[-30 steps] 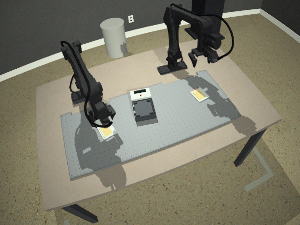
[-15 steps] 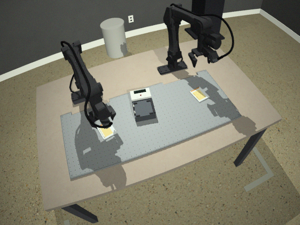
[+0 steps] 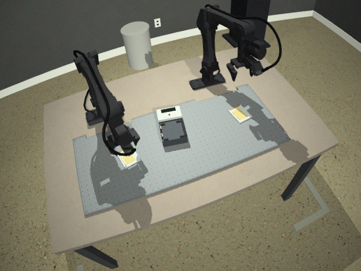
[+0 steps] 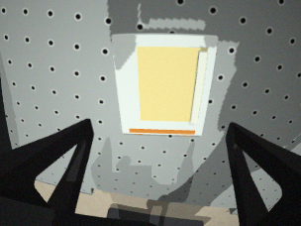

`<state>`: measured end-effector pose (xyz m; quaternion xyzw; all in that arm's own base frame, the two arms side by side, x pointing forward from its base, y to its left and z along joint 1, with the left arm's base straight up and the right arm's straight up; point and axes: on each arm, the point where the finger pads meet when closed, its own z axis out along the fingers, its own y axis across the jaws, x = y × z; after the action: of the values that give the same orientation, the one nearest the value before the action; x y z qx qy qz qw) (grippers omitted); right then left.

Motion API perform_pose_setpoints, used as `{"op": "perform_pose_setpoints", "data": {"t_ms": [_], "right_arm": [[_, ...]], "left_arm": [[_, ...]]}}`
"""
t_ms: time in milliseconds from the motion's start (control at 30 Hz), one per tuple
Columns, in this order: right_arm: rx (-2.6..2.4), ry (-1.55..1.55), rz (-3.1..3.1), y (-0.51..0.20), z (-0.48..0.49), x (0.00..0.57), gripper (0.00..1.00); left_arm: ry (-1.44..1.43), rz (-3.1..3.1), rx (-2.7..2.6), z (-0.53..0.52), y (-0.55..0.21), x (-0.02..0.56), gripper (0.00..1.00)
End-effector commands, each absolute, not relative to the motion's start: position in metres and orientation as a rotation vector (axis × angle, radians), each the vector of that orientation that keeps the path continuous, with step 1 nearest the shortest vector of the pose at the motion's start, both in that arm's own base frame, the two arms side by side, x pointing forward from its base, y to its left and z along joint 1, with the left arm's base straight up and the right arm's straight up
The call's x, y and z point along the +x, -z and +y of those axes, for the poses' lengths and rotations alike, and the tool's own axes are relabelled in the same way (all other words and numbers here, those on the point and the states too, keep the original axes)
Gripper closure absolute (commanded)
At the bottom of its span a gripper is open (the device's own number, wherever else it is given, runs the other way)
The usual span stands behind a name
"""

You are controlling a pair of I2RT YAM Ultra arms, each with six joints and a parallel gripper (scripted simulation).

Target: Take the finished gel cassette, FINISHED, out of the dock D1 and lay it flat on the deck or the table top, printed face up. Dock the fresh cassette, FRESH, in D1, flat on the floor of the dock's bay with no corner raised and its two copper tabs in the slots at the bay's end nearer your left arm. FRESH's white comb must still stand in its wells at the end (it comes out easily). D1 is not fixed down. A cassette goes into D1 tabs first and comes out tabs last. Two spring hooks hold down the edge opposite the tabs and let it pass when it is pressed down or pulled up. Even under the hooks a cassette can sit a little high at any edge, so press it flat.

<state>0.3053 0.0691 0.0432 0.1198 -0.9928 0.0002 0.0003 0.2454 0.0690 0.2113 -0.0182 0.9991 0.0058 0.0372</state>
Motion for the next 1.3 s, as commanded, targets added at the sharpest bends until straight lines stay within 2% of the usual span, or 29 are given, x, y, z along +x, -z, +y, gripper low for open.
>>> {"op": "perform_pose_setpoints", "data": {"t_ms": [0,1267], "right_arm": [[0.374,-0.017,-3.128,-0.036,0.069,0.307,0.02],[0.37,-0.017,-3.127,-0.017,0.066,0.307,0.02]], "left_arm": [[-0.016,3.084,-0.064,0.073,-0.227,0.247,0.0],[-0.016,3.084,-0.064,0.073,-0.227,0.247,0.0]]}}
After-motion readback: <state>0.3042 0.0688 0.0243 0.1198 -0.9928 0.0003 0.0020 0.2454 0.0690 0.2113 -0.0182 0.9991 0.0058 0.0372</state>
